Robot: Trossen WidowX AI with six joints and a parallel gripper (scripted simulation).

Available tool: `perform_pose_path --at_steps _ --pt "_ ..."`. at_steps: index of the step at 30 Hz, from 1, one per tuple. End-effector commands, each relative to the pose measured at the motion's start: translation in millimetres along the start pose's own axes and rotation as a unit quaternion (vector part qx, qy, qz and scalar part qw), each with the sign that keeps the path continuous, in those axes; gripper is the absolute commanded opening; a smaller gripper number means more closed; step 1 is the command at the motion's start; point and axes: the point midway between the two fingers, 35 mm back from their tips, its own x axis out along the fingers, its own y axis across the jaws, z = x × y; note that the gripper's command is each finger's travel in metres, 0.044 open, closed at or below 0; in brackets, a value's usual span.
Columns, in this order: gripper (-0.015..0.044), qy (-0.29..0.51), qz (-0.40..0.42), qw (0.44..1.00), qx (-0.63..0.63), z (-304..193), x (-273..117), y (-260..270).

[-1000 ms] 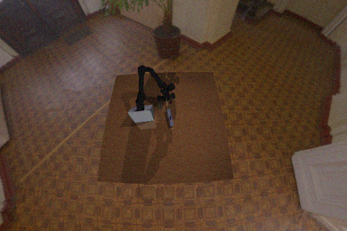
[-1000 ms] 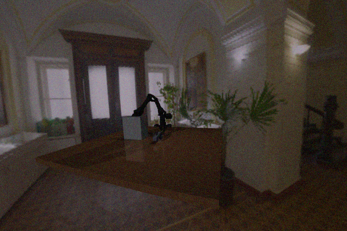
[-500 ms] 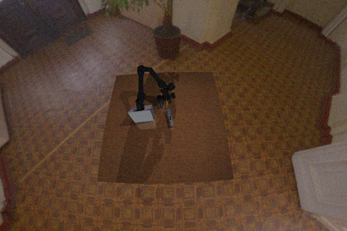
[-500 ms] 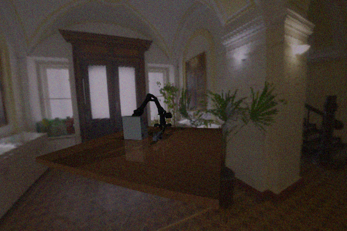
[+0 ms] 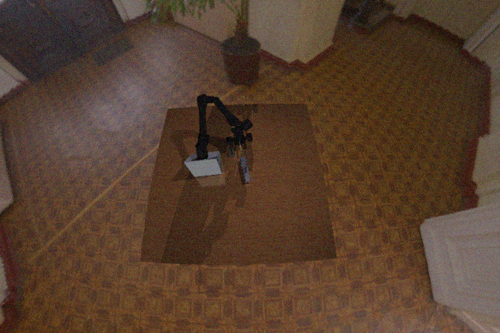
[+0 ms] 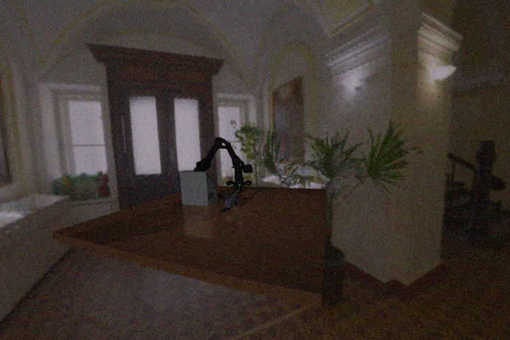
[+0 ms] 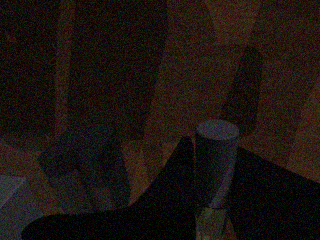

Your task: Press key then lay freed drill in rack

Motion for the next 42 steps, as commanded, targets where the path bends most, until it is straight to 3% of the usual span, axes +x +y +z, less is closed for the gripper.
perform_pose_path --at_steps 1,42 --pt "0.0 -0.001 0.0 1.0 -0.003 0 -3 0" --pt "0.0 0.0 0.0 1.0 -0.003 -1 -25 0"
